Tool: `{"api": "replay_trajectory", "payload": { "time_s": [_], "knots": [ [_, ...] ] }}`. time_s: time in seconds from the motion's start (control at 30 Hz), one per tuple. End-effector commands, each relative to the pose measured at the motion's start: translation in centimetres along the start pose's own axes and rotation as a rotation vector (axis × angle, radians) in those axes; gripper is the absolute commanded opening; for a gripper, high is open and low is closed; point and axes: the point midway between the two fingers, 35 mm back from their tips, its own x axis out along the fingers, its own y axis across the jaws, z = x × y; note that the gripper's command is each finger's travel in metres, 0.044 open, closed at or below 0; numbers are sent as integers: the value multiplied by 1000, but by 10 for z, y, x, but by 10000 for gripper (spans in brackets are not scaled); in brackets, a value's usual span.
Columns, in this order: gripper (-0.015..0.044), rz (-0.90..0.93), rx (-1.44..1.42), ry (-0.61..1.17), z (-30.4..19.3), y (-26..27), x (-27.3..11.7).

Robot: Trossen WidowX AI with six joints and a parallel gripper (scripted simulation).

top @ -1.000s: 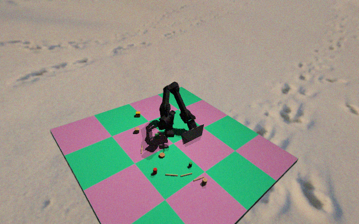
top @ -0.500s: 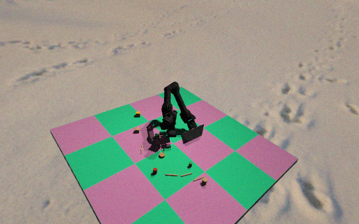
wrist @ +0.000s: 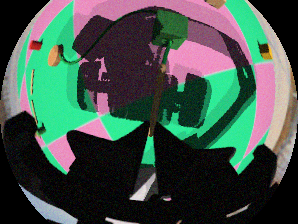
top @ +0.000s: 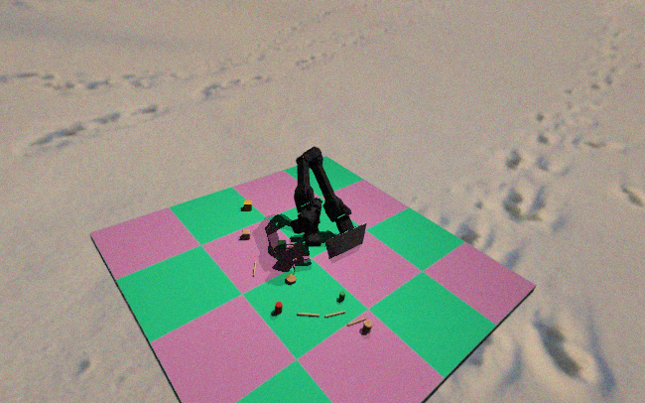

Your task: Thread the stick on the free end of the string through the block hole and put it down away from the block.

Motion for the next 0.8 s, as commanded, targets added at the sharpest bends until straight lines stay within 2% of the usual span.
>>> {"api": "replay_trajectory", "payload": {
  "time_s": [0.0,0.77],
  "knots": [
    [0,0,1,5,-6,-1,0],
    [0,-1,-1,4,-25,0,10]
  ]
}}
